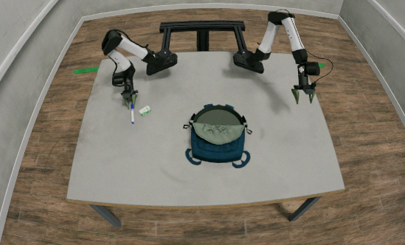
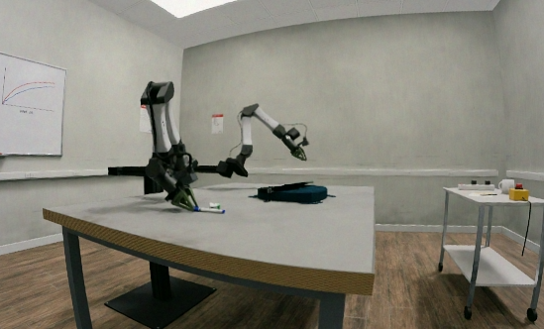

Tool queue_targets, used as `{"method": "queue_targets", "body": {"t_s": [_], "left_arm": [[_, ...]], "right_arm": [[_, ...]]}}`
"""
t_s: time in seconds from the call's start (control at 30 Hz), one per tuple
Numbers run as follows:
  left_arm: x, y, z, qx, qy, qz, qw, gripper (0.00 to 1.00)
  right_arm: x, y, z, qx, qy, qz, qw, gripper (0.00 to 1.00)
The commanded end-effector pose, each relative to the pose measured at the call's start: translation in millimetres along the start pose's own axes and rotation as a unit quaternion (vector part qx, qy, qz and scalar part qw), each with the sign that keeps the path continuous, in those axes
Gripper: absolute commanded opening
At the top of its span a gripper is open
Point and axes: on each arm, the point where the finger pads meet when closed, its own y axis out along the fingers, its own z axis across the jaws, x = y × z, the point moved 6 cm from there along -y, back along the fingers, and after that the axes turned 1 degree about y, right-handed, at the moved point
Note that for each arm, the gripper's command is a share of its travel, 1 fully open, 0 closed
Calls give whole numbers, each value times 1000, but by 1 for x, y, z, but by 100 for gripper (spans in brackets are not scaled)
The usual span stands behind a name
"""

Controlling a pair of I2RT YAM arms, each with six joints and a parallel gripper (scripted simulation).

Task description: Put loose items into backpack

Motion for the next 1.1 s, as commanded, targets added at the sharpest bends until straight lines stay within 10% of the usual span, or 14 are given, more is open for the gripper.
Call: {"method": "queue_targets", "body": {"t_s": [0.0,0.43,1.07], "left_arm": [[3,-2,1,2,1,-6,1000,90],[3,-2,1,2,1,-6,1000,90],[3,-2,1,2,1,-6,1000,90]], "right_arm": [[-2,-1,5,2,1,0,1000,32],[-2,-2,6,1,-2,-1,1000,6],[4,-8,6,-1,-4,-2,1000,6]]}}
